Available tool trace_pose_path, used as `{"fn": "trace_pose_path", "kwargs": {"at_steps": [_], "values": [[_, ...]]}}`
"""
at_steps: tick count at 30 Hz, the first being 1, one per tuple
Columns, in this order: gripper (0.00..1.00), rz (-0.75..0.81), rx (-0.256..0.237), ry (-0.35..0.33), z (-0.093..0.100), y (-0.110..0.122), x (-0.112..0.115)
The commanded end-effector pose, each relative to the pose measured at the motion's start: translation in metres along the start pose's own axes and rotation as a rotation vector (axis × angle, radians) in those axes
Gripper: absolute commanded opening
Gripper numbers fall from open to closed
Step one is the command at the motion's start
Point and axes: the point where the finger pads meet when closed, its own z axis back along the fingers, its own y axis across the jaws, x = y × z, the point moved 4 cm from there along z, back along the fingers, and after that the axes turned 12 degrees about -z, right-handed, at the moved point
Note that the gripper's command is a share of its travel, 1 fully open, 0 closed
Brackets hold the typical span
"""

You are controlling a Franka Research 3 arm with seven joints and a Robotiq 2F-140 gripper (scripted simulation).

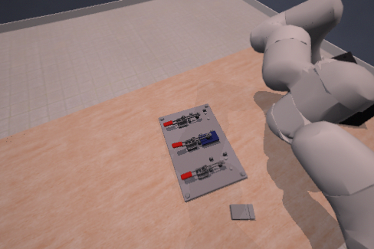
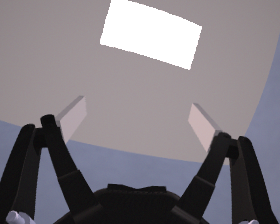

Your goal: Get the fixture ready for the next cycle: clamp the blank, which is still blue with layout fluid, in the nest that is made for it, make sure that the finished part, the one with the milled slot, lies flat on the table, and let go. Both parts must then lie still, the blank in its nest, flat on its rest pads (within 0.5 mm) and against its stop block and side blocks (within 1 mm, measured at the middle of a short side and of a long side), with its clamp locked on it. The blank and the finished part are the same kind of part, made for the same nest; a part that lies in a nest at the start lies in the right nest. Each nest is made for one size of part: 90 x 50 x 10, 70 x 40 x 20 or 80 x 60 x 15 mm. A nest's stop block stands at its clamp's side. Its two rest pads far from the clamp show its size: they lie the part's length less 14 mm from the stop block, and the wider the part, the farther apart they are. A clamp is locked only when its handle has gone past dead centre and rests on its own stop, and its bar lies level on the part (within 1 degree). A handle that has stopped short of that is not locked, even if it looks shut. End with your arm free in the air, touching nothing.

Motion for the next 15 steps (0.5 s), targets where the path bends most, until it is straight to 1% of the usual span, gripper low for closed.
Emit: {"fn": "trace_pose_path", "kwargs": {"at_steps": [1, 2, 4, 6, 7, 8, 9, 10, 11, 12, 13, 14, 15], "values": [[1.00, -0.018, -0.013, 0.034, -0.025, -0.033, 0.003], [1.00, -0.038, -0.021, 0.054, -0.040, -0.053, 0.003], [1.00, -0.038, -0.021, 0.054, -0.040, -0.053, 0.003], [1.00, -0.085, -0.039, 0.103, -0.076, -0.102, 0.001], [1.00, -0.085, -0.039, 0.103, -0.076, -0.102, 0.001], [1.00, -0.112, -0.049, 0.134, -0.095, -0.127, -0.003], [1.00, -0.112, -0.049, 0.134, -0.097, -0.130, -0.003], [1.00, -0.141, -0.060, 0.168, -0.114, -0.153, -0.008], [1.00, -0.141, -0.060, 0.168, -0.119, -0.161, -0.010], [1.00, -0.141, -0.060, 0.168, -0.119, -0.161, -0.010], [1.00, -0.173, -0.072, 0.206, -0.143, -0.194, -0.019], [1.00, -0.173, -0.072, 0.206, -0.143, -0.194, -0.019], [1.00, -0.206, -0.085, 0.249, -0.162, -0.220, -0.029]]}}
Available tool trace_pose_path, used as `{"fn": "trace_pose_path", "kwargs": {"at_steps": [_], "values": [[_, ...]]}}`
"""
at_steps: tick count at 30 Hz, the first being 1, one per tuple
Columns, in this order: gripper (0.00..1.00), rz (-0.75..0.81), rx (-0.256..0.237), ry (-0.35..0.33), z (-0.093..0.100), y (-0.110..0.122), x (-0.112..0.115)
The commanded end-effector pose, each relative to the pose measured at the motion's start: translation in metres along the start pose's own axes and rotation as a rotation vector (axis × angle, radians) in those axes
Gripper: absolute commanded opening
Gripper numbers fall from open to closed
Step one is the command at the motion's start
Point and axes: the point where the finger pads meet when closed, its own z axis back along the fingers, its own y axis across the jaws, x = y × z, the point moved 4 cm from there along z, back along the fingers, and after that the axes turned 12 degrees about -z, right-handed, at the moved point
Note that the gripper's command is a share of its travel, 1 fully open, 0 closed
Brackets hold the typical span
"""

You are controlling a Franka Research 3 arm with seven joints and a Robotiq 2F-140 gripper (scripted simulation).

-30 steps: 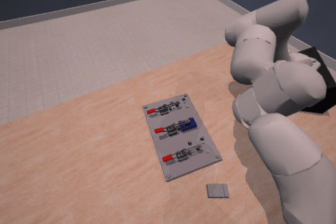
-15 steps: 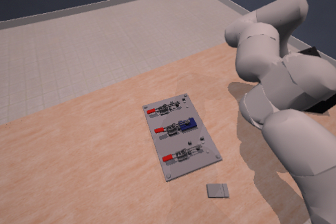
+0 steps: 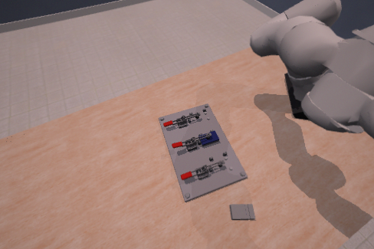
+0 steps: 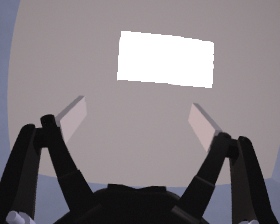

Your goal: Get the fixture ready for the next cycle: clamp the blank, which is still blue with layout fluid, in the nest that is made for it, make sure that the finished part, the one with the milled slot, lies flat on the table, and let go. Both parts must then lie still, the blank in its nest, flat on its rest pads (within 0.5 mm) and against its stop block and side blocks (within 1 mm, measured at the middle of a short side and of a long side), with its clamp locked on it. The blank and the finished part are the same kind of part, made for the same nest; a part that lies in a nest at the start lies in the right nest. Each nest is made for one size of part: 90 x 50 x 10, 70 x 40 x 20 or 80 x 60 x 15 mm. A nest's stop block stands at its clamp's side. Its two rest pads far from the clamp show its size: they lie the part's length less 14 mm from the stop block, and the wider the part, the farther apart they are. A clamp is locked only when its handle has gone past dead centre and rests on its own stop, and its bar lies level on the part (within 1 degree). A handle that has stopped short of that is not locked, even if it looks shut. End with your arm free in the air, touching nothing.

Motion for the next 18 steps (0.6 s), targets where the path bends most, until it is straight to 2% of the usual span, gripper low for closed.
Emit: {"fn": "trace_pose_path", "kwargs": {"at_steps": [1, 2, 3, 6, 7, 8, 9, 11, 12, 13, 14, 15, 16, 18], "values": [[1.00, -0.001, -0.021, 0.062, -0.041, -0.050, -0.002], [1.00, -0.001, -0.021, 0.062, -0.041, -0.050, -0.002], [1.00, -0.036, -0.035, 0.110, -0.067, -0.081, -0.006], [1.00, -0.036, -0.035, 0.110, -0.072, -0.087, -0.007], [1.00, -0.073, -0.049, 0.162, -0.105, -0.127, -0.016], [1.00, -0.073, -0.049, 0.162, -0.105, -0.127, -0.016], [1.00, -0.111, -0.064, 0.220, -0.124, -0.151, -0.024], [1.00, -0.111, -0.064, 0.220, -0.138, -0.169, -0.030], [1.00, -0.111, -0.064, 0.220, -0.138, -0.169, -0.030], [1.00, -0.150, -0.077, 0.284, -0.165, -0.201, -0.045], [1.00, -0.150, -0.077, 0.284, -0.173, -0.212, -0.050], [1.00, -0.150, -0.077, 0.284, -0.173, -0.212, -0.050], [1.00, -0.189, -0.089, 0.354, -0.194, -0.238, -0.065], [1.00, -0.189, -0.089, 0.354, -0.207, -0.255, -0.076]]}}
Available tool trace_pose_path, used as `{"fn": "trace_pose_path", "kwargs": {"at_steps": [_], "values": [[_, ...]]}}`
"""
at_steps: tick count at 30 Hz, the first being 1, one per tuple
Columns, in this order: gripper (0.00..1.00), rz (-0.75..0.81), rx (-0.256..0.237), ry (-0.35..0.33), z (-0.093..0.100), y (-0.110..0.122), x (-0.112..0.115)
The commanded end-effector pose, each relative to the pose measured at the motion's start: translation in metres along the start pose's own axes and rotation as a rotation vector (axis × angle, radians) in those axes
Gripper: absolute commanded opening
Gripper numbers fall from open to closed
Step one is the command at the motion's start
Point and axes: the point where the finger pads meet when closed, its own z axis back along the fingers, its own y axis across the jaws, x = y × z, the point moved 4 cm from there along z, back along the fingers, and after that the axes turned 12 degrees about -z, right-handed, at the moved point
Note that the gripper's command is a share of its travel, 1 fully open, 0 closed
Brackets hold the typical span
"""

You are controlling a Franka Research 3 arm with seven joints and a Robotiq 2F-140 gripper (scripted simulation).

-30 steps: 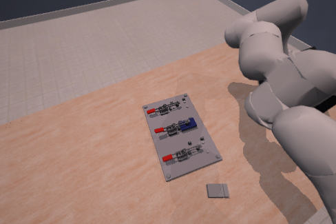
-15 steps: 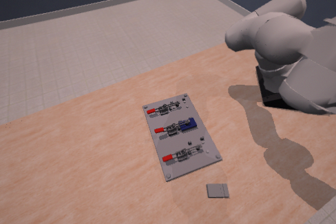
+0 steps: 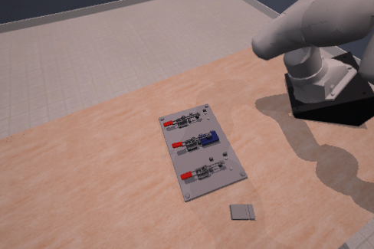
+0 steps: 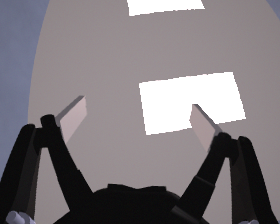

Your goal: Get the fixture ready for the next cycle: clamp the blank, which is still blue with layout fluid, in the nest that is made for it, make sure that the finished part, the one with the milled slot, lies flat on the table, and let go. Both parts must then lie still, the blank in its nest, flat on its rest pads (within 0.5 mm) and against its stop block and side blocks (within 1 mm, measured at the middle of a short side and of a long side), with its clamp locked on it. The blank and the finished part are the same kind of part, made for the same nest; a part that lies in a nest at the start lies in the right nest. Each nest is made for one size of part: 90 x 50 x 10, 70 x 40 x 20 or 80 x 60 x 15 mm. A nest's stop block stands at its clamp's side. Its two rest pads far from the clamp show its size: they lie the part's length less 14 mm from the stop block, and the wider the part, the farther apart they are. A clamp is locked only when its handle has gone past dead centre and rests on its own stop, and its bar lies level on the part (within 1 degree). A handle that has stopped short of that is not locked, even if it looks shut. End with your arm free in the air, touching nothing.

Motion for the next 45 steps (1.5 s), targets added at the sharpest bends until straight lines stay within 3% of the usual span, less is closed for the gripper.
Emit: {"fn": "trace_pose_path", "kwargs": {"at_steps": [1, 3, 5, 6, 8, 9, 11, 12, 13, 15, 16, 17, 18, 22, 23, 27, 28, 32, 33, 34, 39, 40, 45], "values": [[1.00, 0.002, -0.023, 0.122, -0.049, -0.048, -0.010], [1.00, 0.002, -0.023, 0.122, -0.072, -0.072, -0.016], [1.00, 0.002, -0.023, 0.122, -0.072, -0.072, -0.016], [1.00, -0.035, -0.034, 0.204, -0.111, -0.110, -0.031], [1.00, -0.035, -0.034, 0.204, -0.118, -0.117, -0.034], [1.00, -0.071, -0.042, 0.293, -0.143, -0.140, -0.047], [1.00, -0.071, -0.042, 0.293, -0.163, -0.161, -0.059], [1.00, -0.071, -0.042, 0.293, -0.163, -0.161, -0.059], [1.00, -0.105, -0.046, 0.388, -0.189, -0.185, -0.077], [1.00, -0.105, -0.046, 0.388, -0.208, -0.203, -0.092], [1.00, -0.105, -0.046, 0.388, -0.208, -0.203, -0.092], [1.00, -0.137, -0.045, 0.490, -0.233, -0.226, -0.116], [1.00, -0.137, -0.045, 0.490, -0.243, -0.236, -0.125], [1.00, -0.137, -0.045, 0.490, -0.250, -0.243, -0.133], [1.00, -0.166, -0.038, 0.596, -0.287, -0.276, -0.178], [1.00, -0.166, -0.038, 0.596, -0.290, -0.279, -0.181], [1.00, -0.192, -0.023, 0.708, -0.320, -0.304, -0.226], [1.00, -0.192, -0.023, 0.708, -0.326, -0.310, -0.237], [1.00, -0.214, 0.000, 0.825, -0.351, -0.330, -0.284], [1.00, -0.214, 0.000, 0.825, -0.355, -0.334, -0.295], [1.00, -0.214, 0.000, 0.825, -0.356, -0.335, -0.298], [1.00, -0.232, 0.033, 0.945, -0.382, -0.354, -0.363], [1.00, -0.232, 0.033, 0.945, -0.382, -0.355, -0.363]]}}
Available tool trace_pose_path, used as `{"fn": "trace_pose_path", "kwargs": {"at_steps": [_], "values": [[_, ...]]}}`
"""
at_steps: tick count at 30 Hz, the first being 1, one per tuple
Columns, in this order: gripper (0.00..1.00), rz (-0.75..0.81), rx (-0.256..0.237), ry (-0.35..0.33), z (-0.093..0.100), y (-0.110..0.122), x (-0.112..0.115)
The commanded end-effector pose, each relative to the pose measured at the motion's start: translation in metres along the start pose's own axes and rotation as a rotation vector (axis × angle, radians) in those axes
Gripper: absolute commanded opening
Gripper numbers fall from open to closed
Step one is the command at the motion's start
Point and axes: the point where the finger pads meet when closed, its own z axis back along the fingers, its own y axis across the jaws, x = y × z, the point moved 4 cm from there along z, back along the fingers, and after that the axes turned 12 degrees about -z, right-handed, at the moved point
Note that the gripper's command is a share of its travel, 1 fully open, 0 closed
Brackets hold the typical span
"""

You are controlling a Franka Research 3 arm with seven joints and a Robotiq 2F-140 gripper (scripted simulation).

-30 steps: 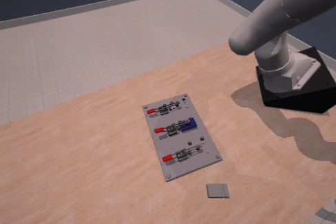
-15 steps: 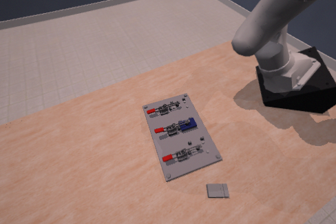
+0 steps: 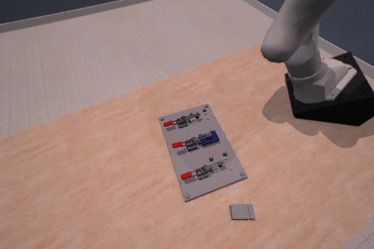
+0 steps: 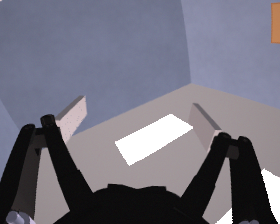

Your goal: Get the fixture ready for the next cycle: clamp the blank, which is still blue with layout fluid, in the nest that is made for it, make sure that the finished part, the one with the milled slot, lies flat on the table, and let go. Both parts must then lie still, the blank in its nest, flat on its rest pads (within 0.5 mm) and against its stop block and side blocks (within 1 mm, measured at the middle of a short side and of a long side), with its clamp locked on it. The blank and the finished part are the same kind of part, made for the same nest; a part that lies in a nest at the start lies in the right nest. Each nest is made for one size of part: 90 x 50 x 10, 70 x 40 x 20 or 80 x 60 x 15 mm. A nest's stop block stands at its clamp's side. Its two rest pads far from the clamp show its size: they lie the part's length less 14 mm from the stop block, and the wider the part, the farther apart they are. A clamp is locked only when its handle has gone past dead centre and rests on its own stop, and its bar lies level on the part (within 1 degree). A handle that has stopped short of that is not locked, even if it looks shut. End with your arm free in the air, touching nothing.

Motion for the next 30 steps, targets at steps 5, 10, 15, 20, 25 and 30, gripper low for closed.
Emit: {"fn": "trace_pose_path", "kwargs": {"at_steps": [5, 10, 15, 20, 25, 30], "values": [[1.00, 0.069, 0.024, 0.139, -0.067, -0.029, -0.024], [1.00, 0.078, 0.059, 0.268, -0.128, -0.050, -0.052], [1.00, 0.078, 0.059, 0.268, -0.129, -0.051, -0.052], [1.00, 0.095, 0.101, 0.399, -0.189, -0.066, -0.088], [1.00, 0.095, 0.101, 0.399, -0.189, -0.066, -0.088], [1.00, 0.120, 0.153, 0.530, -0.244, -0.075, -0.130]]}}
